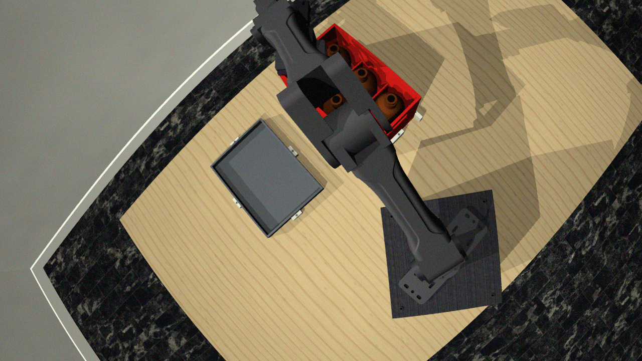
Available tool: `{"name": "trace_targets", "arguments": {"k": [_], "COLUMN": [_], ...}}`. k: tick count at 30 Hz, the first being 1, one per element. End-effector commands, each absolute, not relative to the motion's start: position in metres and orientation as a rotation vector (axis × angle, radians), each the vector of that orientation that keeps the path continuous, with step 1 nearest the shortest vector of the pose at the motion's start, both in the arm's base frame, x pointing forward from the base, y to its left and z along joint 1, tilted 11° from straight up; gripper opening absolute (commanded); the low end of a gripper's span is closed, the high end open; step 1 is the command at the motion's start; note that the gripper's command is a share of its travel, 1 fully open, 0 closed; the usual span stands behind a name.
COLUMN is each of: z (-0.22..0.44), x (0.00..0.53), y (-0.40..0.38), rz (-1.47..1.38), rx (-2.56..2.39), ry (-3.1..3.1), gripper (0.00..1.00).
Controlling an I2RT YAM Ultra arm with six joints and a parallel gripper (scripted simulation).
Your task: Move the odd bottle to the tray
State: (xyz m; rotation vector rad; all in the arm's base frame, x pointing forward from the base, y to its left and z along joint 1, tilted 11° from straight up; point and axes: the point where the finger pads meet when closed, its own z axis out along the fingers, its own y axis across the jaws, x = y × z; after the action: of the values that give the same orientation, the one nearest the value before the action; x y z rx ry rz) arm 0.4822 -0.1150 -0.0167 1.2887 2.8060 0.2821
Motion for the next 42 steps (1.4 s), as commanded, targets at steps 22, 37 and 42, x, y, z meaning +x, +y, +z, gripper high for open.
{"name": "trace_targets", "arguments": {"k": [22,37,42], "z": [-0.036,-0.039,-0.041], "x": [0.487,0.490,0.489], "y": [-0.116,-0.115,-0.114], "rz": [0.266,0.268,0.267], "rx": [1.290,1.282,1.282], "ry": [2.788,2.781,2.784], "gripper": [0.61,0.61,0.61]}}
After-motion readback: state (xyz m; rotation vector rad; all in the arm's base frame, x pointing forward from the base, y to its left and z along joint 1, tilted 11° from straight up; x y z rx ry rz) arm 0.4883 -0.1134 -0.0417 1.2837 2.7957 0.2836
